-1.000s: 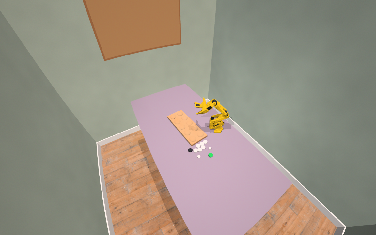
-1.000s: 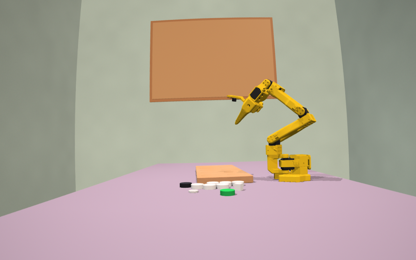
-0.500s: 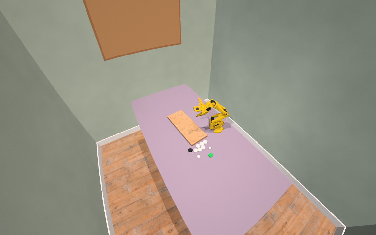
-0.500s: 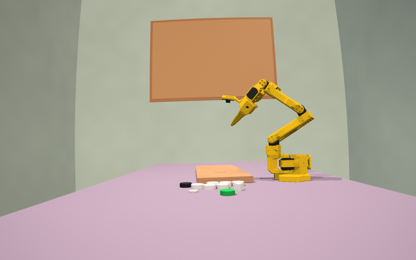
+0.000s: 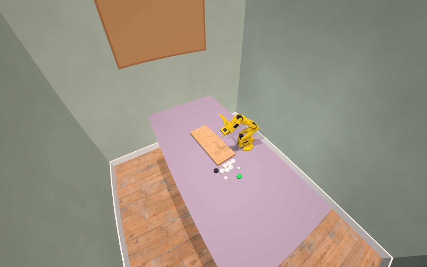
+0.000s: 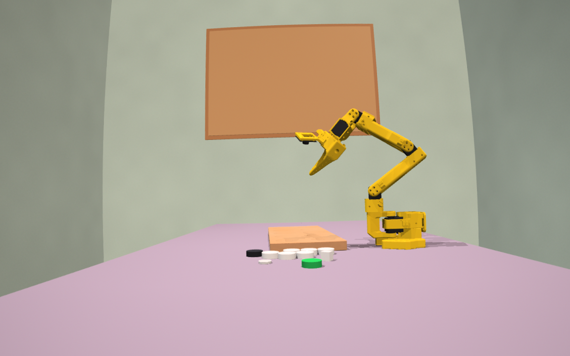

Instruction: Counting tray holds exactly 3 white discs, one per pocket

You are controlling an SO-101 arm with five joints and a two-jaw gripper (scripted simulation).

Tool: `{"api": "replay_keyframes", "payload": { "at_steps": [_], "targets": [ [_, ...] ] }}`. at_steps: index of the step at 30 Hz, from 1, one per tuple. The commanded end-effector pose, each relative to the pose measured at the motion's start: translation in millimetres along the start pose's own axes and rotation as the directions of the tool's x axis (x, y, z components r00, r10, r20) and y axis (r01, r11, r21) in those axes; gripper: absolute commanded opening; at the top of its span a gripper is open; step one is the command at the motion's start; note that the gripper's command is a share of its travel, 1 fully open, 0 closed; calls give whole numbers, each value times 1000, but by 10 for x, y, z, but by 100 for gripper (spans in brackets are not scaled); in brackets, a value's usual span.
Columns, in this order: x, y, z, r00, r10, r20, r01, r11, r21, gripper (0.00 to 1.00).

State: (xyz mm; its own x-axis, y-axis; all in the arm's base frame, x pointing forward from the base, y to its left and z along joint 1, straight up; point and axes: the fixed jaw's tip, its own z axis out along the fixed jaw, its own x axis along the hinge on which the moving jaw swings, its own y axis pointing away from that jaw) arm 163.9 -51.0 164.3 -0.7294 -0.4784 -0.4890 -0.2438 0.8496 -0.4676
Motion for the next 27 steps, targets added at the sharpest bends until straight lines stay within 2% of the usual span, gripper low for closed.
{"api": "replay_keyframes", "payload": {
  "at_steps": [1,5,7,11,16,22,24,27],
  "targets": [
    [-129,15,-15,987,-153,55,154,988,1,100],
    [-201,91,20,948,-307,82,310,950,-25,100],
    [-201,91,20,948,-307,82,310,950,-25,100],
    [-272,174,54,882,-456,117,463,885,-43,100],
    [-362,290,91,760,-627,170,642,765,-51,100],
    [-466,445,127,562,-792,238,820,571,-33,100],
    [-466,445,127,562,-792,238,820,571,-33,100],
    [-516,529,142,445,-853,271,888,459,-14,100]
  ]
}}
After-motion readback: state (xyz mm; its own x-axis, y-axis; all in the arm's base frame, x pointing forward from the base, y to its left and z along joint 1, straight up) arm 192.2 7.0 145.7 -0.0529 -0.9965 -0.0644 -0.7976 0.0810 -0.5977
